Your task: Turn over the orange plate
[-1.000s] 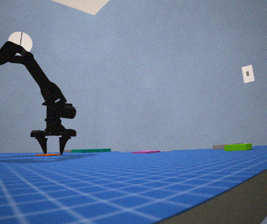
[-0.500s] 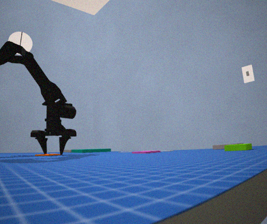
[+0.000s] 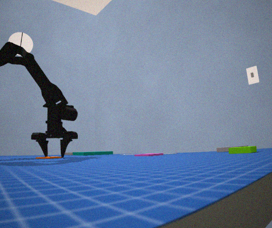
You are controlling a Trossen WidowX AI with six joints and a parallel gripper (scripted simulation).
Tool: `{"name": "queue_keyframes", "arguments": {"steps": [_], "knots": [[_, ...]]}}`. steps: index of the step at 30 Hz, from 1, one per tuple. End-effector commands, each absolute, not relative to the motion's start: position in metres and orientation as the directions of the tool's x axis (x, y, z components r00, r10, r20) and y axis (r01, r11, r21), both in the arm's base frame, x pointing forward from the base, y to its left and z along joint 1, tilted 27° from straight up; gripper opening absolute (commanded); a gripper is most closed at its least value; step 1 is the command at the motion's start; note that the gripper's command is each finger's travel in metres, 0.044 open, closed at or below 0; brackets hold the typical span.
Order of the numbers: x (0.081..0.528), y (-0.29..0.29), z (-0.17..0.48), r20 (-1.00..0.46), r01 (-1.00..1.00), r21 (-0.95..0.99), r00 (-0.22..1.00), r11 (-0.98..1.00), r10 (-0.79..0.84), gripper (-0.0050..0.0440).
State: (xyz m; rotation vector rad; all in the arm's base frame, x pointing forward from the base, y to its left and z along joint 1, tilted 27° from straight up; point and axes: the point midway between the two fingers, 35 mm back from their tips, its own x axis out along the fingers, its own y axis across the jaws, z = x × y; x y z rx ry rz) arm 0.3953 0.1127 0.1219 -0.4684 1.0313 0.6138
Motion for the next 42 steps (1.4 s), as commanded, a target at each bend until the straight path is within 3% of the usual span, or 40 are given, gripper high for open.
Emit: {"name": "queue_keyframes", "arguments": {"steps": [1,10,11,42], "knots": [[0.3953,0.1135,0.1277,-0.887,-0.664,-0.082,0.389,0.743,0.25,0.0341],[0.3953,0.1135,0.1277,-0.887,-0.664,-0.082,0.389,0.743,0.25,0.0341],[0.3953,0.1135,0.1277,-0.887,-0.664,-0.082,0.389,0.743,0.25,0.0293],[0.3953,0.1135,0.1277,-0.887,-0.664,-0.082,0.389,0.743,0.25,0.0293]]}}
